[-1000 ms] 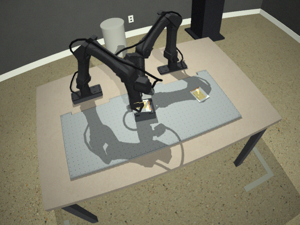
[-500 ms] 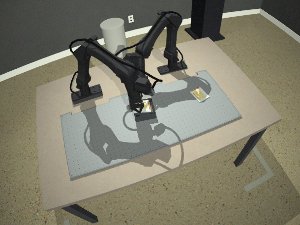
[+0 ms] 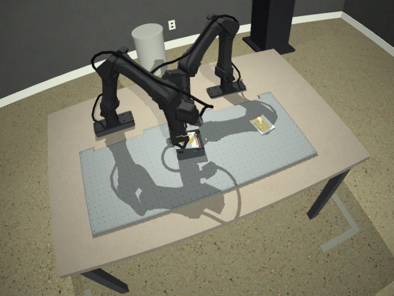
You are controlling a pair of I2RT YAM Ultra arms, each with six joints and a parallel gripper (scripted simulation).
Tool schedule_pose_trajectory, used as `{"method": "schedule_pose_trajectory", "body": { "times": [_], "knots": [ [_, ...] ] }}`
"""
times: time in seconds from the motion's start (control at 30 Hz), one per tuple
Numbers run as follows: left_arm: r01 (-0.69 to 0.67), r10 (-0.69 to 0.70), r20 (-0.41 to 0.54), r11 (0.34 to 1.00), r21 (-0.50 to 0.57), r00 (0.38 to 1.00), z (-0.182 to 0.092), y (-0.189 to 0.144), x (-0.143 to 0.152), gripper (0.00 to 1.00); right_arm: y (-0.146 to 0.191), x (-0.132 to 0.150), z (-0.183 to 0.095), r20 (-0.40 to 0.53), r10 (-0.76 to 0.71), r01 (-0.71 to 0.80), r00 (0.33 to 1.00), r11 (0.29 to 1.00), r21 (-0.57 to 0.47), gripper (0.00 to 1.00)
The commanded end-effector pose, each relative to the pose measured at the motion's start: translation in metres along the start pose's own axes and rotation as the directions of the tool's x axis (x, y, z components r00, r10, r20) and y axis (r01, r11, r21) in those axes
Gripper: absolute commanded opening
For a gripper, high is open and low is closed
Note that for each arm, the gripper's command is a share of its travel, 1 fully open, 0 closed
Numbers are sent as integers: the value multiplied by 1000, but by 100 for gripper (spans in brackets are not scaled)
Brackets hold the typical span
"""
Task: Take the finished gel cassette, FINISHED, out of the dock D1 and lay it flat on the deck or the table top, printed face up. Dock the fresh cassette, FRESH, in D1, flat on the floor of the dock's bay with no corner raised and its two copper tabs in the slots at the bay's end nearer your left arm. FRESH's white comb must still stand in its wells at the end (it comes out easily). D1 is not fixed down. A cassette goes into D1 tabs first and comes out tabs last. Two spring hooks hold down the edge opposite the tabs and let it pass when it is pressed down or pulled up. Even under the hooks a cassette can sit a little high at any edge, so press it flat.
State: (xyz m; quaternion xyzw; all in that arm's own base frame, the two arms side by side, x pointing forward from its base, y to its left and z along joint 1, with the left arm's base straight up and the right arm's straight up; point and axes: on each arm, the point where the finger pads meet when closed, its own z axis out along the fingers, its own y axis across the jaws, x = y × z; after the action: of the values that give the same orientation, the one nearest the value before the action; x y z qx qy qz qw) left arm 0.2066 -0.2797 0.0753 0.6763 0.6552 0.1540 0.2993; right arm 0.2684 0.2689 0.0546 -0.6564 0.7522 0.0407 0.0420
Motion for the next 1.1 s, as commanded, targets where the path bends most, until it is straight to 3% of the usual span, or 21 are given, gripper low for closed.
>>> {"method": "schedule_pose_trajectory", "body": {
  "times": [0.0, 1.07],
  "knots": [
    [-82, 102, -89, 974, 210, 991, 12, -58, 37, 0, -3, -5, -11, 29, 0, -1, 1000, 1000, 26, 0],
    [-82, 102, -89, 974, 210, 991, 12, -58, 37, 0, -4, -6, -22, 35, 1, -3, 999, 999, 39, 0]
  ]
}}
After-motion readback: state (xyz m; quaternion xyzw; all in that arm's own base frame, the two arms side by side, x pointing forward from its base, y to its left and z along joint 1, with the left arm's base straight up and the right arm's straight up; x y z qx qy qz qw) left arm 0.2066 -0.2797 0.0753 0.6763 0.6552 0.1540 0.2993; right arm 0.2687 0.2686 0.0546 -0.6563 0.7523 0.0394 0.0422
